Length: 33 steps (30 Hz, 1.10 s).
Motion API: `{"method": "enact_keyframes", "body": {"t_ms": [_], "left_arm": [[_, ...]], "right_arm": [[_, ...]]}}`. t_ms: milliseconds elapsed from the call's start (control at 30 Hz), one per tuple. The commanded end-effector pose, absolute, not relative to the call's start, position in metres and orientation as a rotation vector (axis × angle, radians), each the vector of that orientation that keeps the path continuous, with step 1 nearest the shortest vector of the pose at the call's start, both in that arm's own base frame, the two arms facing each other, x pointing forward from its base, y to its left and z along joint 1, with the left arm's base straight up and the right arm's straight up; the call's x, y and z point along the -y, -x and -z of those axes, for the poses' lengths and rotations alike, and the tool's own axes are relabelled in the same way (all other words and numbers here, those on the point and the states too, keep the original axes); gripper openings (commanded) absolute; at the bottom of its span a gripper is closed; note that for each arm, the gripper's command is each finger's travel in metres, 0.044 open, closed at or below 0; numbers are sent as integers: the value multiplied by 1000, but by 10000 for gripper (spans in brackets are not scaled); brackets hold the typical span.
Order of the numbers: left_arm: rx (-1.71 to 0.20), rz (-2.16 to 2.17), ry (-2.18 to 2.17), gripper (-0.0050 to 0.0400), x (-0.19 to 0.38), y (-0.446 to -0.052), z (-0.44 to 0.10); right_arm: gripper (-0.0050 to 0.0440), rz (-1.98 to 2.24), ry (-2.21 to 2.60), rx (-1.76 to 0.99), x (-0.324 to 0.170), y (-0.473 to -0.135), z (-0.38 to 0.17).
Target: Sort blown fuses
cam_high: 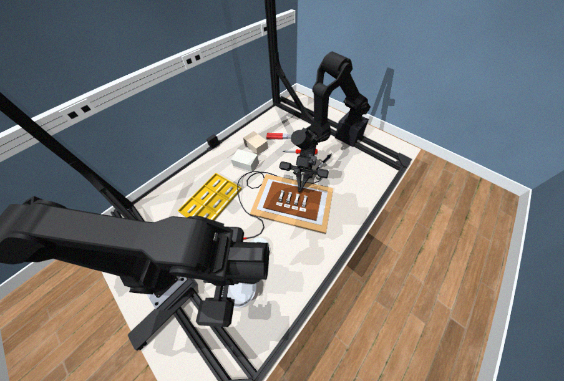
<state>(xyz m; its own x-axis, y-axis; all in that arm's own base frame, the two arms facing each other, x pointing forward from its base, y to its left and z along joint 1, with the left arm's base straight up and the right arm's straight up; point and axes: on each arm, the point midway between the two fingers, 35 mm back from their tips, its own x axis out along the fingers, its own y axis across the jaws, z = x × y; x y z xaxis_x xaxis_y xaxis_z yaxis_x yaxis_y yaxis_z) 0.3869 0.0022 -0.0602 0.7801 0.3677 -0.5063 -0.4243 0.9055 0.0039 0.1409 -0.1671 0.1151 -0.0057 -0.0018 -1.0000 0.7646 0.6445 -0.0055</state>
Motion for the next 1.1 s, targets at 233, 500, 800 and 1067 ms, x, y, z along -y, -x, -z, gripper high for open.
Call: {"method": "enact_keyframes", "body": {"t_ms": [233, 500, 800, 1067], "left_arm": [[-504, -422, 121, -50, 1, -392, 61], [-504, -420, 123, -50, 2, -390, 66], [-509, -420, 121, -50, 2, -386, 72], [-517, -421, 118, -50, 2, -379, 79]], "right_arm": [[400, 683, -672, -1447, 170, -143, -120], [400, 683, -672, -1447, 170, -143, -120], [400, 683, -672, -1447, 170, -143, -120], [400, 683, -672, -1447, 170, -143, -120]]}}
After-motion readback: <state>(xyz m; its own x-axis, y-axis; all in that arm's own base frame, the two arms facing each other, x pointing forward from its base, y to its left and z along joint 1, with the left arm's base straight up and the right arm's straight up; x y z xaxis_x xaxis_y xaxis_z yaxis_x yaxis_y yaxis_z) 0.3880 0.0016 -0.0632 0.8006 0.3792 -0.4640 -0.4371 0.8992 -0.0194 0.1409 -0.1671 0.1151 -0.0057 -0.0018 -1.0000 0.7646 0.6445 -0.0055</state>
